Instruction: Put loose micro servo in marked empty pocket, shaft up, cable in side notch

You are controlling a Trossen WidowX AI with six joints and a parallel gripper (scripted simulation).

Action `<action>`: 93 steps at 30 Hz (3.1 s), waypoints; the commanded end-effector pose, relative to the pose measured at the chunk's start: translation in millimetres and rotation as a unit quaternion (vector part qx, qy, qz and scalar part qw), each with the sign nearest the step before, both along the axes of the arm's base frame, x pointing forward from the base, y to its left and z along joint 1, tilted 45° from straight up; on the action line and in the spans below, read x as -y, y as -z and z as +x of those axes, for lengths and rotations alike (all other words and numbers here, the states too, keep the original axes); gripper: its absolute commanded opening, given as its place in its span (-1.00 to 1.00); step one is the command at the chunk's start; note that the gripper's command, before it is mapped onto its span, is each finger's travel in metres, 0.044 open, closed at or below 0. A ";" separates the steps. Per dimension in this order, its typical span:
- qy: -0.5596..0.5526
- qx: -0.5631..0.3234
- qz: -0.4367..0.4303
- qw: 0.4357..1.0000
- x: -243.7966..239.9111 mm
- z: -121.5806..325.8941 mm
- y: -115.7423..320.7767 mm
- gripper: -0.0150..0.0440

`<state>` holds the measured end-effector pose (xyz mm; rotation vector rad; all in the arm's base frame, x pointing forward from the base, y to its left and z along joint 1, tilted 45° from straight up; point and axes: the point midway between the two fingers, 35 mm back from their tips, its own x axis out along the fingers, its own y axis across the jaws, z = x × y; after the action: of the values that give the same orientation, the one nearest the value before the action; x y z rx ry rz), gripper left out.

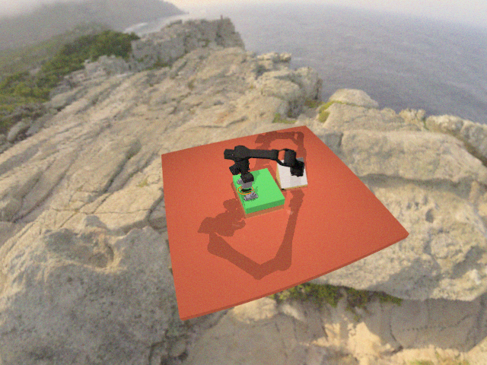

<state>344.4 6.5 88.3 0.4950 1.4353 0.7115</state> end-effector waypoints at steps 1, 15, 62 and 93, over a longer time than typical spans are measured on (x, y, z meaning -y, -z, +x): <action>0.003 -0.001 0.003 1.000 -4.5 -0.2 3.9 -0.49; 0.003 -0.001 0.003 1.000 -9.7 -0.7 8.8 -0.49; 0.003 -0.001 0.004 1.000 -38.1 -1.0 36.8 -0.49; 0.003 -0.001 0.003 1.000 -18.9 -0.6 19.4 0.14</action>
<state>344.2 26.6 67.2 0.5149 1.4229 0.7061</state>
